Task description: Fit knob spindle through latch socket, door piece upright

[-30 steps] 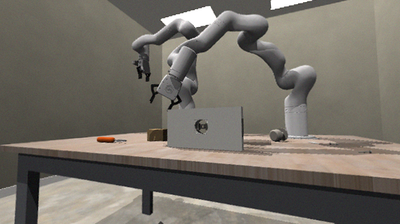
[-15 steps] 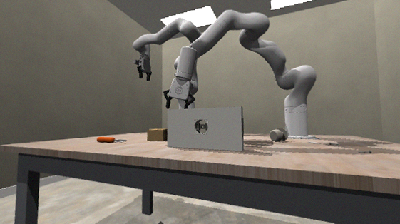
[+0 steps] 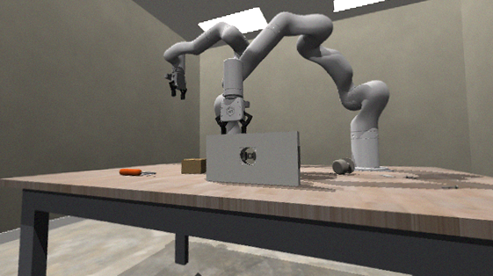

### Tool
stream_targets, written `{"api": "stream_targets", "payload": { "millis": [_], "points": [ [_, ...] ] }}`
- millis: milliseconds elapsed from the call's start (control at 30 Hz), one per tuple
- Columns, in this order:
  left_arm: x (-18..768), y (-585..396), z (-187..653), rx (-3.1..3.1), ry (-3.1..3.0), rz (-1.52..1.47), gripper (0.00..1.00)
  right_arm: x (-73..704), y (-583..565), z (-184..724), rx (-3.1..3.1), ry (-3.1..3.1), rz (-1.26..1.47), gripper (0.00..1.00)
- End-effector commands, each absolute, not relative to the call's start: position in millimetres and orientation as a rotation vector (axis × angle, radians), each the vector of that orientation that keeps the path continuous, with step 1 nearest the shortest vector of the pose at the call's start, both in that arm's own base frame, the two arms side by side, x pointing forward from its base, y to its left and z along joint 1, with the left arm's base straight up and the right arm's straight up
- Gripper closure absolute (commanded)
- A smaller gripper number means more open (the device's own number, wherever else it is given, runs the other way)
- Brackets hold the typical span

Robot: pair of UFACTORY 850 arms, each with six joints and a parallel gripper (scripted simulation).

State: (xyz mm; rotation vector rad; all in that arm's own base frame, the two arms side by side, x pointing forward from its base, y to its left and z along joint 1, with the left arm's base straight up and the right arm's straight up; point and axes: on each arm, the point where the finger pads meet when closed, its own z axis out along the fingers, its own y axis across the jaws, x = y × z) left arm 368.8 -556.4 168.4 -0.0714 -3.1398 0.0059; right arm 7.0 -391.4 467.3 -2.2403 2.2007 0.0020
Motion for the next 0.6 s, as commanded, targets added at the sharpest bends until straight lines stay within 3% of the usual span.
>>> {"api": "stream_targets", "payload": {
  "millis": [0, 200, 233, 567],
  "points": [
    [368.7, -556.4, 169.8, -0.076, -3.142, 0.004, 0.00, 7.0, -391.8, 468.0, -2.241, 2.202, 0.000, 0.00],
    [368.7, -556.4, 169.8, -0.076, -3.142, 0.004, 0.00, 7.0, -391.8, 468.0, -2.241, 2.202, 0.000, 0.00],
    [368.7, -556.4, 169.8, -0.076, -3.142, 0.003, 0.09, 7.0, -391.8, 468.0, -2.241, 2.202, 0.000, 0.00],
    [369.6, -558.5, 164.5, 0.039, -3.129, -0.086, 0.09, 7.0, -391.8, 468.0, -2.241, 2.202, 0.000, 0.00]
  ]
}}
